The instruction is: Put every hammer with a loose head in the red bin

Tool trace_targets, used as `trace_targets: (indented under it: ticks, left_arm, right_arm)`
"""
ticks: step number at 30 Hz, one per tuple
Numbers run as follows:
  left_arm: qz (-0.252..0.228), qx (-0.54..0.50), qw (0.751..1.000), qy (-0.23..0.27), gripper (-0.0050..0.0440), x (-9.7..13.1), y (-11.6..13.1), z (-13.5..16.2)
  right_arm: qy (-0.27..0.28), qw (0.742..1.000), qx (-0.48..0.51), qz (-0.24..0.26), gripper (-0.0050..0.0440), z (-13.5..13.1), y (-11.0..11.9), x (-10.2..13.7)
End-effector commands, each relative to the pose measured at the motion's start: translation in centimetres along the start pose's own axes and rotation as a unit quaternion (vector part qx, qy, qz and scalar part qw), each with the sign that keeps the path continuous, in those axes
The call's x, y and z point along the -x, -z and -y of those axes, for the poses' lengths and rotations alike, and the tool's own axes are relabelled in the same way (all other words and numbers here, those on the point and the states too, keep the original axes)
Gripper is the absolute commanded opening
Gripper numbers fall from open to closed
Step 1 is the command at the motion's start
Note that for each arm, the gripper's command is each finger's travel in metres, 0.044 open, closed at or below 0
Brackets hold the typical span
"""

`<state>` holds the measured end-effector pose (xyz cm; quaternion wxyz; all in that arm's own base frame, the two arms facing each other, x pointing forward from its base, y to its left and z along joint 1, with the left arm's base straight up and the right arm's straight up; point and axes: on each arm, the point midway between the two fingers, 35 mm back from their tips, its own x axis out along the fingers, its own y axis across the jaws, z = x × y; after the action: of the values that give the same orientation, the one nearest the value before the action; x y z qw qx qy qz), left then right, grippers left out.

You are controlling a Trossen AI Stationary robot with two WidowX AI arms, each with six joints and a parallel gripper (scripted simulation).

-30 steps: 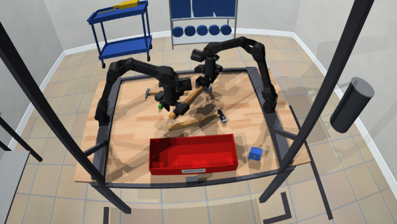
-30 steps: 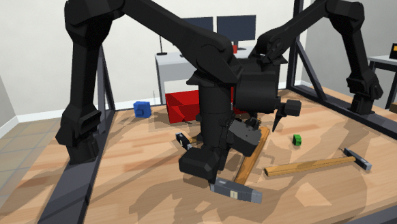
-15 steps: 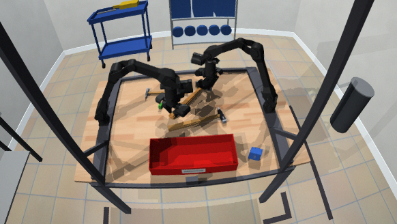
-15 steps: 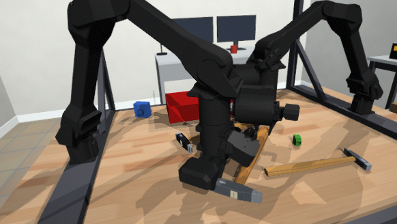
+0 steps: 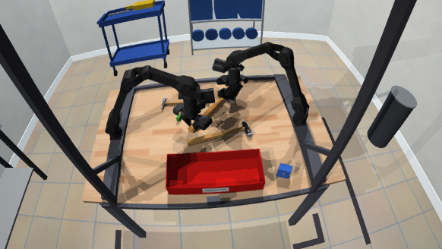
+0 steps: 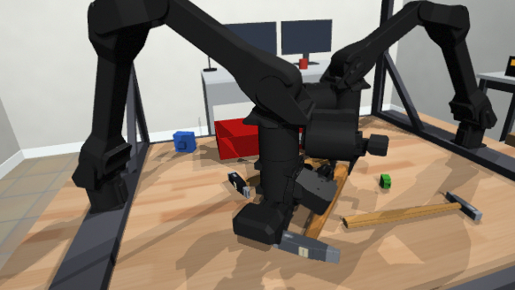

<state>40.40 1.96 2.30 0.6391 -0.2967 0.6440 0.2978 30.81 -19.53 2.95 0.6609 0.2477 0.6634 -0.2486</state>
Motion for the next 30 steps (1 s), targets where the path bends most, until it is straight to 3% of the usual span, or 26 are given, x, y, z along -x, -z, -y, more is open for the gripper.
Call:
trace_targets:
  ticks: [1, 3, 5, 7, 8, 14, 28, 30]
  left_arm:
    - [0.013, 0.0, 1.0, 0.013, 0.0118, 1.1, -0.3, 0.4]
    - [0.013, 0.0, 1.0, 0.013, 0.0118, 1.1, -0.3, 0.4]
    - [0.013, 0.0, 1.0, 0.013, 0.0118, 1.1, -0.3, 0.4]
    - [0.013, 0.0, 1.0, 0.013, 0.0118, 1.1, -0.3, 0.4]
    - [0.013, 0.0, 1.0, 0.013, 0.0118, 1.1, -0.3, 0.4]
    - [0.013, 0.0, 1.0, 0.013, 0.0118, 1.1, -0.3, 0.4]
    - [0.013, 0.0, 1.0, 0.013, 0.0118, 1.1, -0.3, 0.4]
    - [0.013, 0.0, 1.0, 0.013, 0.0166, 1.1, -0.3, 0.4]
  right_arm:
    - [-0.003, 1.0, -0.001, 0.014, 0.004, 0.0, -0.5, 0.8]
    - [-0.003, 1.0, -0.001, 0.014, 0.0, 0.0, -0.5, 0.8]
    - [-0.003, 1.0, -0.001, 0.014, 0.0048, 0.0, -0.5, 0.8]
    - [-0.003, 1.0, -0.001, 0.014, 0.0048, 0.0, -0.5, 0.8]
    - [-0.002, 1.0, -0.001, 0.008, 0.0072, 0.2, -0.3, 0.4]
    - [0.0, 1.0, -0.001, 0.016, 0.0072, 2.2, -0.3, 1.0]
    - [0.0, 1.0, -0.003, 0.012, 0.0072, 2.2, -0.2, 0.8]
    - [0.0, 1.0, -0.003, 0.012, 0.012, 2.2, -0.2, 0.8]
